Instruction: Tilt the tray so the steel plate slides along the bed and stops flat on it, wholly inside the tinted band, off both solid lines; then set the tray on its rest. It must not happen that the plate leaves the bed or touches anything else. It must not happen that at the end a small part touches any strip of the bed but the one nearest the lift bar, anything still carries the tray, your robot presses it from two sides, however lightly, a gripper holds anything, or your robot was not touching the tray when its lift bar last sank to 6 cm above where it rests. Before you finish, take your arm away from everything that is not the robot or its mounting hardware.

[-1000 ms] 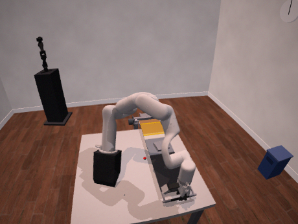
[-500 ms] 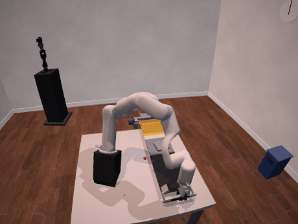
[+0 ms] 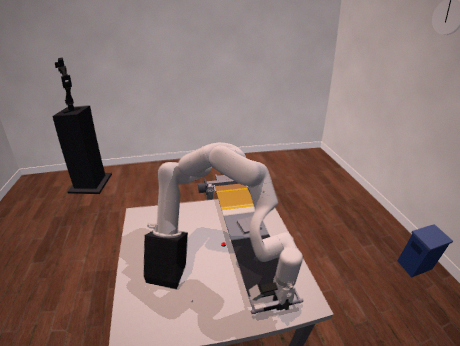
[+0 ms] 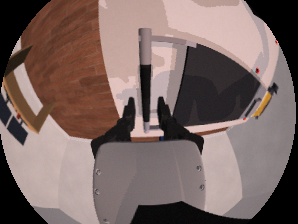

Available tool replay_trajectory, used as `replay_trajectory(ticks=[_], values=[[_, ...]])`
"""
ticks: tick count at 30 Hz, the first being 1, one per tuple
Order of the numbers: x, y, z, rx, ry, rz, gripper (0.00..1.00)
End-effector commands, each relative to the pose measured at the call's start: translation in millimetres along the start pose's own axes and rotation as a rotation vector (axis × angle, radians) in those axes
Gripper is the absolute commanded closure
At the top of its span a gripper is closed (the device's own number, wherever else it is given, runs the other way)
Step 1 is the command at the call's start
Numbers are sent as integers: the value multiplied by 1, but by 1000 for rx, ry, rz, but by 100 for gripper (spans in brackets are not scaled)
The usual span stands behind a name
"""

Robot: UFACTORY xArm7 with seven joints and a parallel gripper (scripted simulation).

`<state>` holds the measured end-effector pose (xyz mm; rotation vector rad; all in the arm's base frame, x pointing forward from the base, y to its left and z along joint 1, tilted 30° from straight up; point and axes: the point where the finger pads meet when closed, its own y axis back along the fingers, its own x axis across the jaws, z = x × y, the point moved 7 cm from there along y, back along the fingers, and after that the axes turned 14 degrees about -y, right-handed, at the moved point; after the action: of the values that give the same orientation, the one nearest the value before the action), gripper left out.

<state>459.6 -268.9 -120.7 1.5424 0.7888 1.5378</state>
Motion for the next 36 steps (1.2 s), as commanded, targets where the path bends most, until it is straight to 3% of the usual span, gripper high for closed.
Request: replay_trajectory(ticks=[1,21,36], values=[[-1,3,1,-4,0,-4,60],[-1,1,1,-4,0,-4,60],[-1,-17,1,-4,0,-4,60]])
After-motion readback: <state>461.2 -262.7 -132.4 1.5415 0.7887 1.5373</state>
